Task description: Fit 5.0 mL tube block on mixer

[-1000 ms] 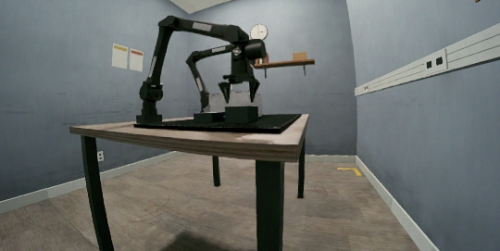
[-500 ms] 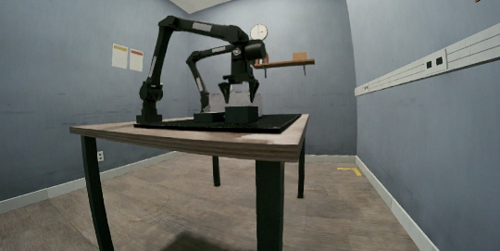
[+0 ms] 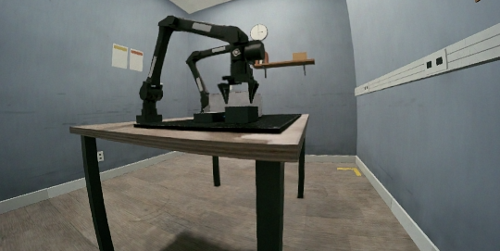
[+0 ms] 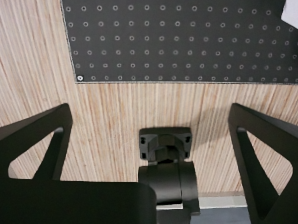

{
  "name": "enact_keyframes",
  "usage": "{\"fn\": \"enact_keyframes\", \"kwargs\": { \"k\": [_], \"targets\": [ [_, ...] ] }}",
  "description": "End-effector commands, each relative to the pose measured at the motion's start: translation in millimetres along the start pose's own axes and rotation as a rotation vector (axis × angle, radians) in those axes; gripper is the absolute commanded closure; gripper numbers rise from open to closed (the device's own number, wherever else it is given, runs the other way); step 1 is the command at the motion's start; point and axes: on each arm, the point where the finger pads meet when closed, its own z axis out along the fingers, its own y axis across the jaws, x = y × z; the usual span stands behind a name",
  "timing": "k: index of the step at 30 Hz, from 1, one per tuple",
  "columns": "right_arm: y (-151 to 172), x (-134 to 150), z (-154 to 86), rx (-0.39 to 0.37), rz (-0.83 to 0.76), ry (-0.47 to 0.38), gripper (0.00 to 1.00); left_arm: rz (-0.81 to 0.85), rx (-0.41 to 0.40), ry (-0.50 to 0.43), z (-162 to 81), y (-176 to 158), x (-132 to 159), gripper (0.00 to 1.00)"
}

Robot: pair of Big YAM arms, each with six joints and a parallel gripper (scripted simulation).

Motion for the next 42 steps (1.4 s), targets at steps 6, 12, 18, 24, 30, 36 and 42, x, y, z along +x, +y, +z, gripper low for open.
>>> {"fn": "enact_keyframes", "kwargs": {
  "k": [6, 12, 18, 24, 30, 36, 42],
  "targets": [
    [-24.3, -0.6, -28.6, 0.079, 0.002, 0.007, 0.0, -0.012, -0.006, -0.046, -22.0, 1.6, -16.4, 0.0],
    [-11.0, -1.4, -8.3, 0.022, 0.002, 0.002, 0.0, -0.013, -0.002, -0.022, -12.8, 1.1, -11.5, 0.0],
    [2.4, -2.3, 8.2, -0.029, 0.002, -0.002, 0.0, -0.013, 0.001, 0.002, -3.8, 0.6, -6.4, 0.0],
    [-2.5, -1.6, 7.9, -0.017, 0.002, 0.0, 0.0, -0.014, 0.003, 0.018, 2.2, 0.2, -2.9, 0.0],
    [-16.9, -0.1, 1.7, 0.024, 0.002, 0.003, 0.0, -0.014, 0.005, 0.033, 7.7, -0.1, 0.5, 0.0],
    [-21.2, 0.7, -1.9, 0.034, 0.002, 0.004, 0.0, -0.014, 0.005, 0.035, 8.1, -0.1, 1.1, 0.0],
    [-22.1, 1.0, 3.1, 0.033, 0.002, 0.004, 0.0, -0.014, 0.003, 0.018, 1.8, 0.3, -2.4, 0.0]
  ]
}}
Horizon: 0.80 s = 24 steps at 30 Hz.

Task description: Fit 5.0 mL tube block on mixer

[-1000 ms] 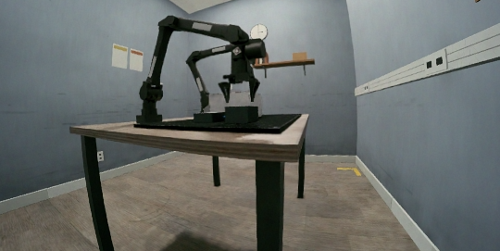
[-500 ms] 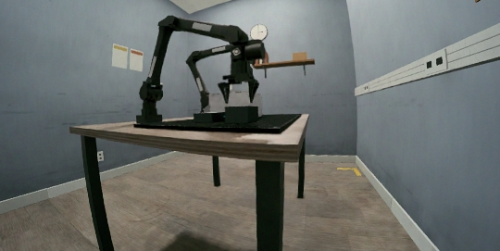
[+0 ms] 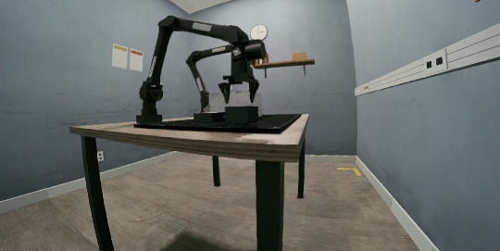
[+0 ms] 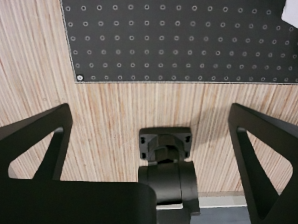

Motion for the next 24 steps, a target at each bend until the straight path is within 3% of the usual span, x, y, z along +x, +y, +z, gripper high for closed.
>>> {"fn": "enact_keyframes", "kwargs": {
  "k": [1, 5, 19, 24],
  "targets": [
    [-18.6, 0.7, 6.1, 0.022, 0.002, 0.003, 0.0, -0.014, 0.002, 0.013, -0.4, 0.5, -3.5, 0.0],
    [-11.3, 0.3, 15.4, 0.002, 0.002, 0.002, 0.0, -0.014, 0.0, -0.003, -6.5, 0.9, -6.7, 0.0],
    [-4.7, 0.6, 8.0, 0.016, 0.003, 0.003, 0.0, -0.014, -0.004, -0.039, -20.6, 1.8, -13.4, 0.0],
    [-2.5, 0.6, 21.7, -0.005, 0.003, 0.002, 0.0, -0.014, -0.004, -0.044, -22.6, 1.9, -14.1, 0.0]
  ]
}}
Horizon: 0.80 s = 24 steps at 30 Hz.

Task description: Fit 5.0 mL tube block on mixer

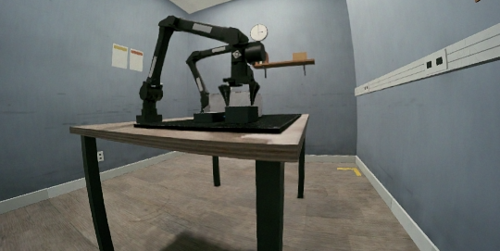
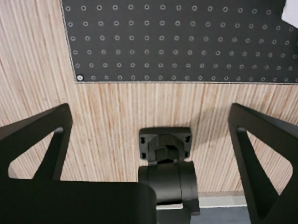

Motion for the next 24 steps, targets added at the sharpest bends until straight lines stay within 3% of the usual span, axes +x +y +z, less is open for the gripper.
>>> {"fn": "enact_keyframes", "kwargs": {
  "k": [1, 11, 24],
  "targets": [
    [1.1, 0.4, 15.0, -0.017, 0.002, 0.001, 0.0, -0.014, -0.004, -0.045, -23.0, 2.0, -14.3, 0.0],
    [-8.9, 1.7, 12.8, 0.002, 0.003, 0.003, 0.0, -0.015, -0.005, -0.052, -26.3, 2.2, -15.5, 0.0],
    [0.4, 1.5, 24.4, -0.02, 0.003, 0.001, 0.0, -0.015, -0.003, -0.039, -21.2, 2.0, -12.5, 0.0]
  ]
}}
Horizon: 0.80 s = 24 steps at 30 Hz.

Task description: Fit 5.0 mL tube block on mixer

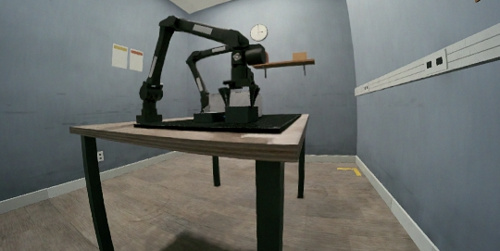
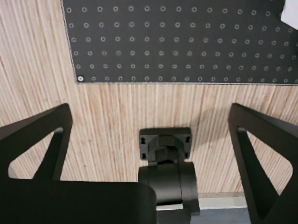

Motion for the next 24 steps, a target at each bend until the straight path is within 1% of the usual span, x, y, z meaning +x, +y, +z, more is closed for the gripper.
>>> {"fn": "enact_keyframes", "kwargs": {
  "k": [1, 3, 7, 12, 16, 20, 24],
  "targets": [
    [0.3, 1.7, 13.6, -0.012, 0.003, 0.002, 0.0, -0.015, -0.002, -0.029, -17.5, 1.8, -10.7, 0.0],
    [-0.3, 1.9, 11.3, -0.004, 0.003, 0.003, 0.0, -0.015, -0.001, -0.021, -14.5, 1.6, -9.0, 0.0],
    [-2.4, 2.3, 15.6, -0.003, 0.003, 0.003, 0.0, -0.016, 0.001, -0.005, -8.5, 1.3, -5.7, 0.0],
    [2.7, 2.1, 23.1, -0.023, 0.003, 0.001, 0.0, -0.016, 0.004, 0.015, -1.0, 0.8, -1.4, 0.0],
    [2.6, 2.2, 24.5, -0.024, 0.003, 0.001, 0.0, -0.016, 0.005, 0.023, 2.0, 0.6, 0.4, 0.0],
    [-5.4, 3.2, 21.5, -0.004, 0.003, 0.003, 0.0, -0.017, 0.007, 0.039, 7.9, 0.2, 4.0, 0.0],
    [-3.8, 3.2, 24.9, -0.006, 0.003, 0.003, 0.0, -0.017, 0.008, 0.043, 9.2, 0.2, 4.9, 0.0]
  ]
}}
